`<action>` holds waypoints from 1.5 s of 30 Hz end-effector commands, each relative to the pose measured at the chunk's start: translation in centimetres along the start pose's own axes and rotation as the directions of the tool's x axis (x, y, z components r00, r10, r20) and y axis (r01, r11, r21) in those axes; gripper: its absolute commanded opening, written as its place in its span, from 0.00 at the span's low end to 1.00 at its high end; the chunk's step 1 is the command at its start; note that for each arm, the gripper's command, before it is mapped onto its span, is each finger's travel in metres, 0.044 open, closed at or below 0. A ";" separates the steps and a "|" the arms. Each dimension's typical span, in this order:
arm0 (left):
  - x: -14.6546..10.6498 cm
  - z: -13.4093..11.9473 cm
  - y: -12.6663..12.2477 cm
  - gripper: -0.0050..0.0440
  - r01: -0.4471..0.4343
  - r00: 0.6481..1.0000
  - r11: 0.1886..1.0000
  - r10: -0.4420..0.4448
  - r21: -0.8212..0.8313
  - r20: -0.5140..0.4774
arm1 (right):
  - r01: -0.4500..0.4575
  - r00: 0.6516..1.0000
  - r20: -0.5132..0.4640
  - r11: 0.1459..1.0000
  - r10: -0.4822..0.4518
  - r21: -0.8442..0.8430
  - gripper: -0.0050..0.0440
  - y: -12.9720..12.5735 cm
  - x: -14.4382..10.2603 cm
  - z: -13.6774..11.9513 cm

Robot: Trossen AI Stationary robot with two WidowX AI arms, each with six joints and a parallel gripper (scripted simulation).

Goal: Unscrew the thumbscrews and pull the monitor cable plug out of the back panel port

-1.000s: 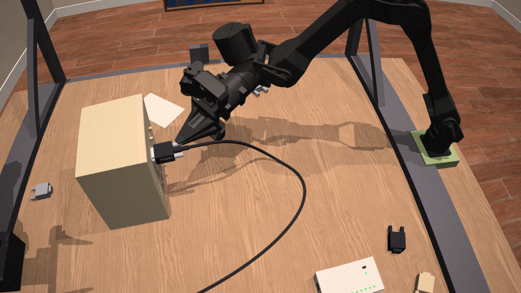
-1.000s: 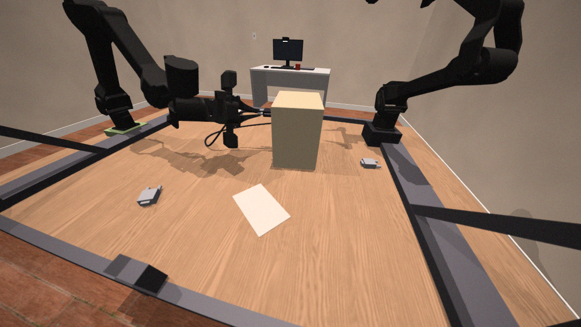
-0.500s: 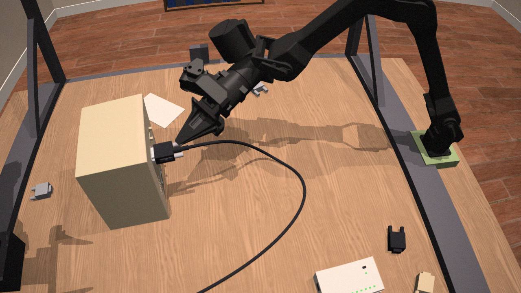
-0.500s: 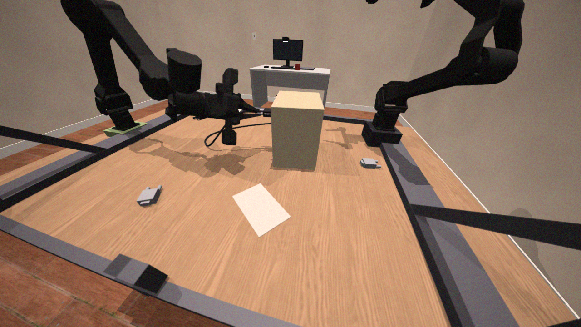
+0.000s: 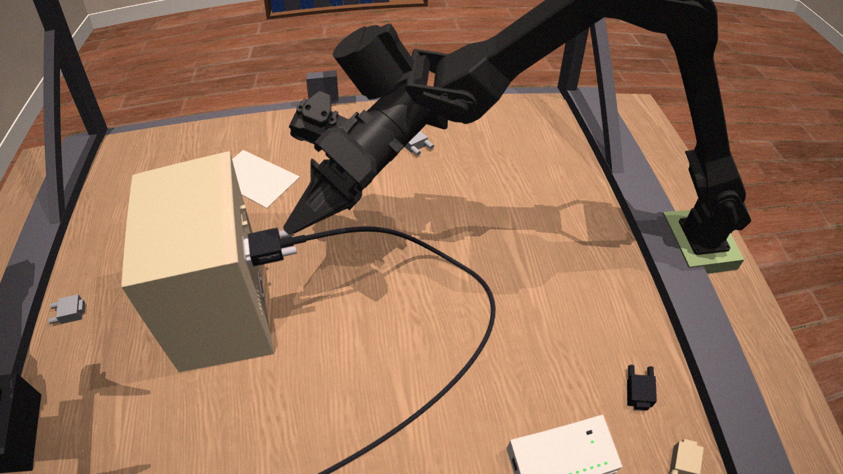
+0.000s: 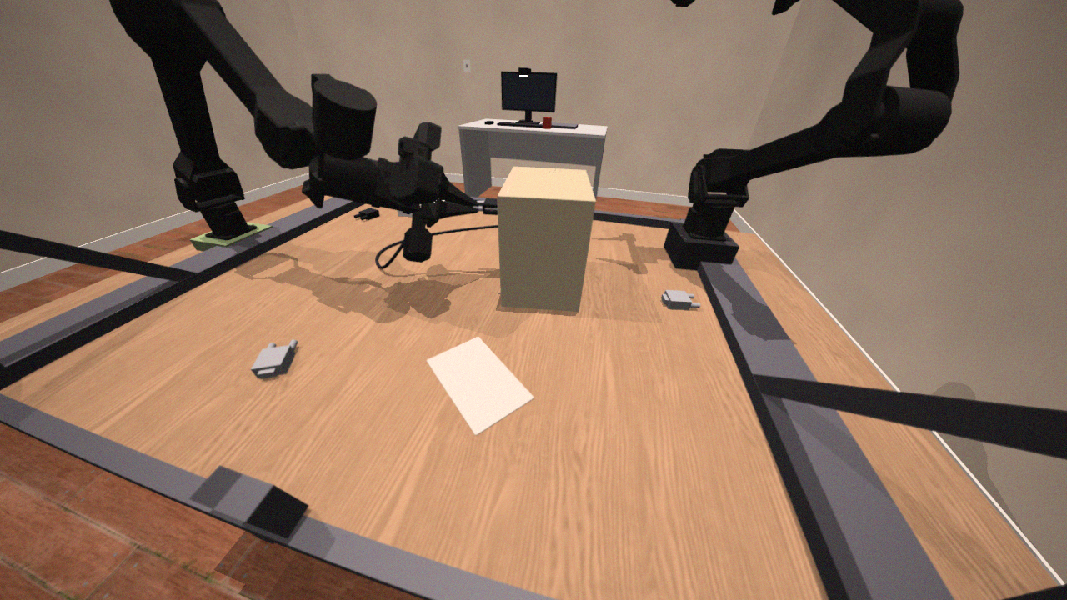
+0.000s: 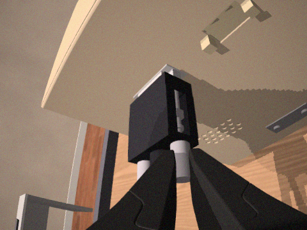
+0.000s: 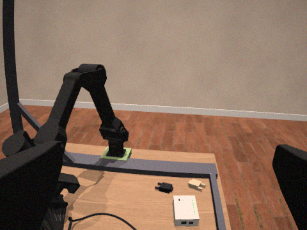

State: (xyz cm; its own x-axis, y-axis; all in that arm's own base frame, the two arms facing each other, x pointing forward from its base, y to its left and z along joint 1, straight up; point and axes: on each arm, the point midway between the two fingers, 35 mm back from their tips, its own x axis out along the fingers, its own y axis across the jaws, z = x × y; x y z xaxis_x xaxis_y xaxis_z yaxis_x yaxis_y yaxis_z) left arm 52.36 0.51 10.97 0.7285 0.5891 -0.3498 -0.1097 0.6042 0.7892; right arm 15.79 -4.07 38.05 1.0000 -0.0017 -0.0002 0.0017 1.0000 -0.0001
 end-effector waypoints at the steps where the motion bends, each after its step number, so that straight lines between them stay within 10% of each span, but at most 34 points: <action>1: -0.4 0.7 1.1 0.10 0.014 1.000 0.999 -0.013 -0.048 0.014 | -0.002 1.000 0.001 1.000 0.002 -0.005 1.00 0.1 0.0 0.3; 10: -0.4 0.7 1.2 0.10 0.054 0.998 0.993 -0.053 -0.105 0.018 | -0.002 1.000 0.001 1.000 0.002 -0.005 1.00 0.1 0.0 0.3; 30: -0.4 0.7 1.2 0.98 0.054 0.998 0.993 -0.053 -0.105 0.018 | -0.002 1.000 0.001 1.000 0.002 -0.005 1.00 0.1 0.0 0.3; 45: 0.1 1.1 0.8 1.00 -0.053 0.998 0.998 0.050 0.046 0.048 | -0.002 1.000 0.001 1.000 0.002 -0.005 1.00 0.1 0.0 0.3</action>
State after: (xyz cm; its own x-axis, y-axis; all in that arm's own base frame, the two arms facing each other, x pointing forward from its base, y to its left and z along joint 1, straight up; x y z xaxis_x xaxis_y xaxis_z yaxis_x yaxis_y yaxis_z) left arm 52.72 0.75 11.80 0.7458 0.5704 -0.3442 -0.1220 0.6248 0.7712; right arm 15.79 -4.07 38.05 1.0000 -0.0017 -0.0002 0.0017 1.0000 -0.0001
